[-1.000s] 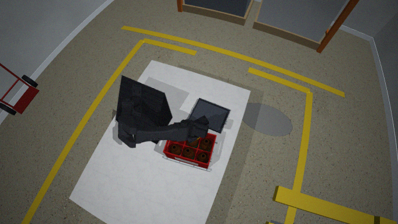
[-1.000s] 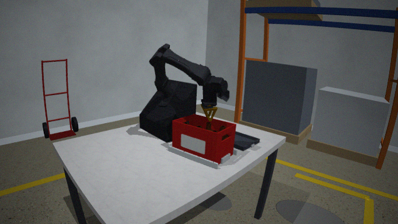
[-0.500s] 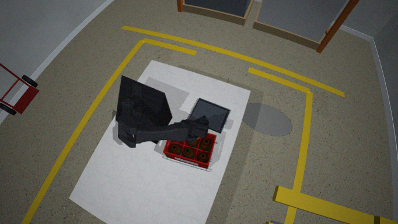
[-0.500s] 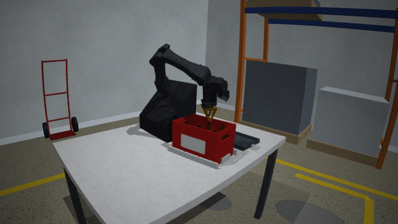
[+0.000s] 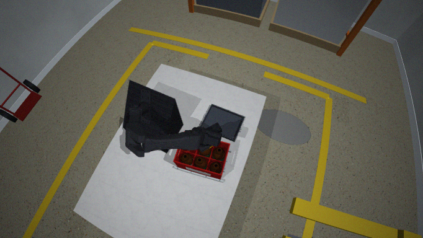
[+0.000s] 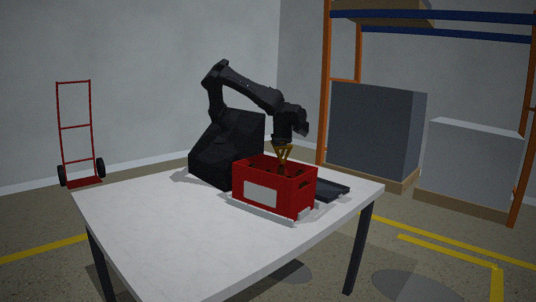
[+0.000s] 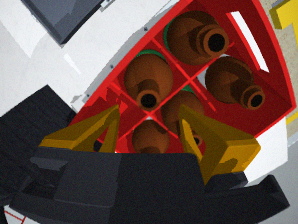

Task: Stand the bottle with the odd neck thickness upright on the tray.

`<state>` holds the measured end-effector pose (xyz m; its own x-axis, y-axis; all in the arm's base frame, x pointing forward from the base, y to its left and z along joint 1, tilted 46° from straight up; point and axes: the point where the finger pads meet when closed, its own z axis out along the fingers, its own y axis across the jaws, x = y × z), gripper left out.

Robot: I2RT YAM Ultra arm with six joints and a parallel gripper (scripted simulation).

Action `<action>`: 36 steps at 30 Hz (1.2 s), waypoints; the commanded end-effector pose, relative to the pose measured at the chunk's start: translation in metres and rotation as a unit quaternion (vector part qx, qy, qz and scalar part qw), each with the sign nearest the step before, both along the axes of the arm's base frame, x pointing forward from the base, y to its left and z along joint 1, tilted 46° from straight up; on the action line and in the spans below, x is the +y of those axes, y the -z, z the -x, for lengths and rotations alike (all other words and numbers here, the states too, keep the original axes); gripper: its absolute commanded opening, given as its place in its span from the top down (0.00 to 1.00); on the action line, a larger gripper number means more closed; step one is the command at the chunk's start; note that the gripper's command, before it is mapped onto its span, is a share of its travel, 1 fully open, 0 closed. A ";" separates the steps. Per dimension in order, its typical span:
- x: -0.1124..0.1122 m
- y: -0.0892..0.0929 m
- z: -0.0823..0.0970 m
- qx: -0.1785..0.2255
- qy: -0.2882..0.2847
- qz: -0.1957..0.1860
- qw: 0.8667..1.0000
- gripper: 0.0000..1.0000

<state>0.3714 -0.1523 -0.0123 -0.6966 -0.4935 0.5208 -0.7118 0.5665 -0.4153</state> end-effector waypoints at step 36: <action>0.010 0.002 -0.006 -0.002 -0.009 -0.003 1.000 0.39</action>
